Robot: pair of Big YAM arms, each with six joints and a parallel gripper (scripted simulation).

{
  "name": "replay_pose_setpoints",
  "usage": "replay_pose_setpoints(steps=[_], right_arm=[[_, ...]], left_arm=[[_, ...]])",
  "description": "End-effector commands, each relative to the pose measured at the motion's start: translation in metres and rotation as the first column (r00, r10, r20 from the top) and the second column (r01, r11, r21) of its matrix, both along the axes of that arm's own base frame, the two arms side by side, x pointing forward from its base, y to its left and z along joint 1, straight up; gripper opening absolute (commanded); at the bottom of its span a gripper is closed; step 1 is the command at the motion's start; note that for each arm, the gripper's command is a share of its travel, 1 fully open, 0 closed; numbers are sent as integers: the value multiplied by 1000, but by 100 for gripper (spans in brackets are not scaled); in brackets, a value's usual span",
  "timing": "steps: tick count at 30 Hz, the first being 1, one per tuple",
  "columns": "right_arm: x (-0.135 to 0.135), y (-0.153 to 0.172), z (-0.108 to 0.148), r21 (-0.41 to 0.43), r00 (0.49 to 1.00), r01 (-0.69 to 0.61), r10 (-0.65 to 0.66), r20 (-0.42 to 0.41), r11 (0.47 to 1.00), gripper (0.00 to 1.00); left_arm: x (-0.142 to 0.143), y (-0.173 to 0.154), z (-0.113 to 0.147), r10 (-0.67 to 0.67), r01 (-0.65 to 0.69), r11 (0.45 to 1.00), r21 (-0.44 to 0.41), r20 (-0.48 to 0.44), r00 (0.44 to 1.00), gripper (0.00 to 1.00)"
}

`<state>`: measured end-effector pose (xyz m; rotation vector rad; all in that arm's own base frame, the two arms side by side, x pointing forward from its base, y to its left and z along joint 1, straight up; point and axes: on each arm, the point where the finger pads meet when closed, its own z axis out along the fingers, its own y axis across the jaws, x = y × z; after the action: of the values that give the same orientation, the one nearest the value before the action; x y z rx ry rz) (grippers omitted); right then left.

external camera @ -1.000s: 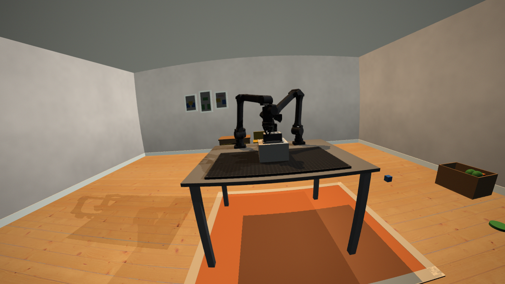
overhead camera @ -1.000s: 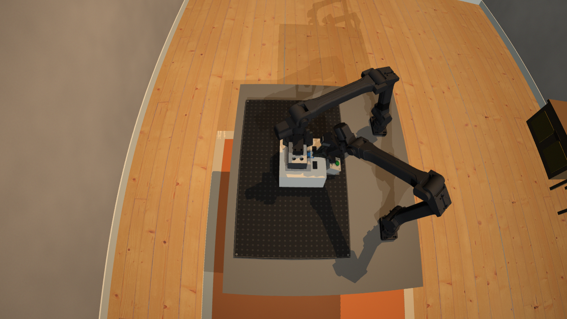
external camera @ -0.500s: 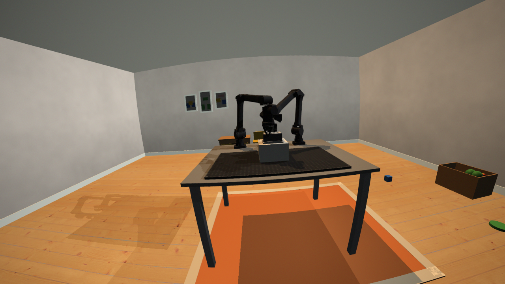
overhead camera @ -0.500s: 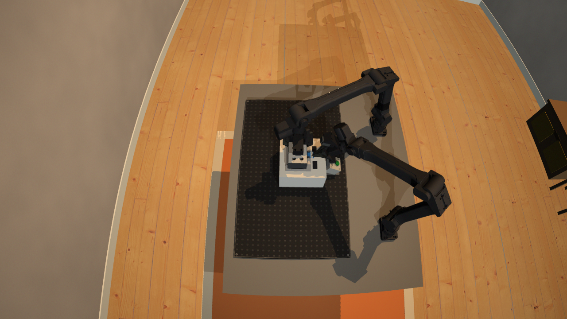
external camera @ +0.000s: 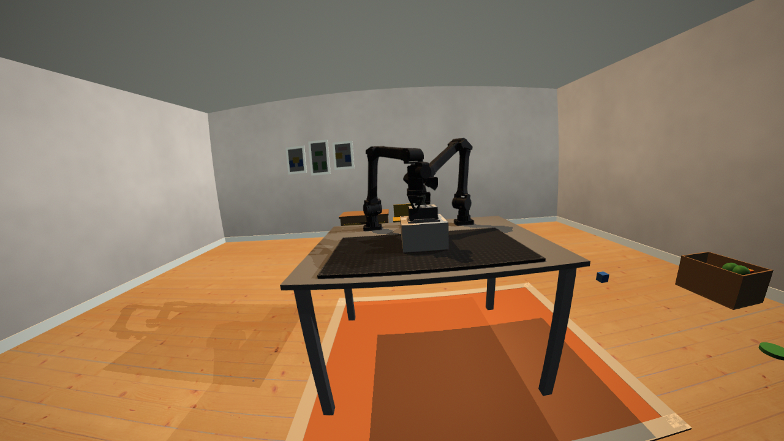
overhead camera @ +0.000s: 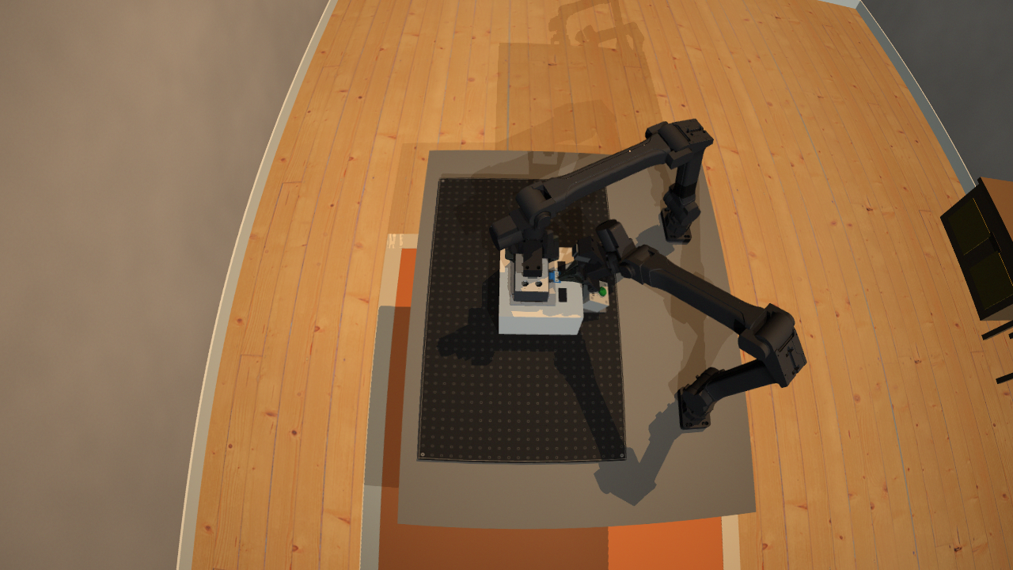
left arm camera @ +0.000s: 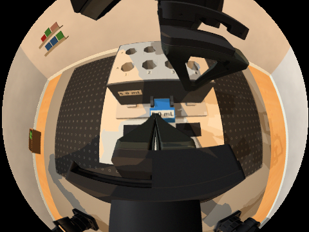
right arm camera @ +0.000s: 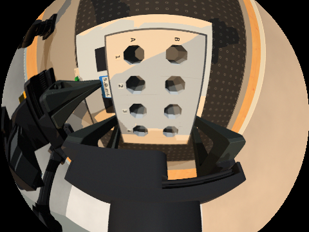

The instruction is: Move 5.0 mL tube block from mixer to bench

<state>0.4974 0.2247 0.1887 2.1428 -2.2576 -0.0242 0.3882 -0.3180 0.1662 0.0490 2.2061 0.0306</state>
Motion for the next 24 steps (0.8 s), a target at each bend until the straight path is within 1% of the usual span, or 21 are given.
replay_pose_setpoints(steps=[1, 24], right_arm=[[-4, 3, 5, 4, 1000, -5, 5, 6, 1000, 0], [-4, 3, 5, 4, 1000, -5, 5, 6, 1000, 0]], left_arm=[[5, 3, -11, 5, -5, 1000, 16, -12, 1000, 0], [7, 0, -12, 4, -3, 1000, 16, -12, 1000, 0]])
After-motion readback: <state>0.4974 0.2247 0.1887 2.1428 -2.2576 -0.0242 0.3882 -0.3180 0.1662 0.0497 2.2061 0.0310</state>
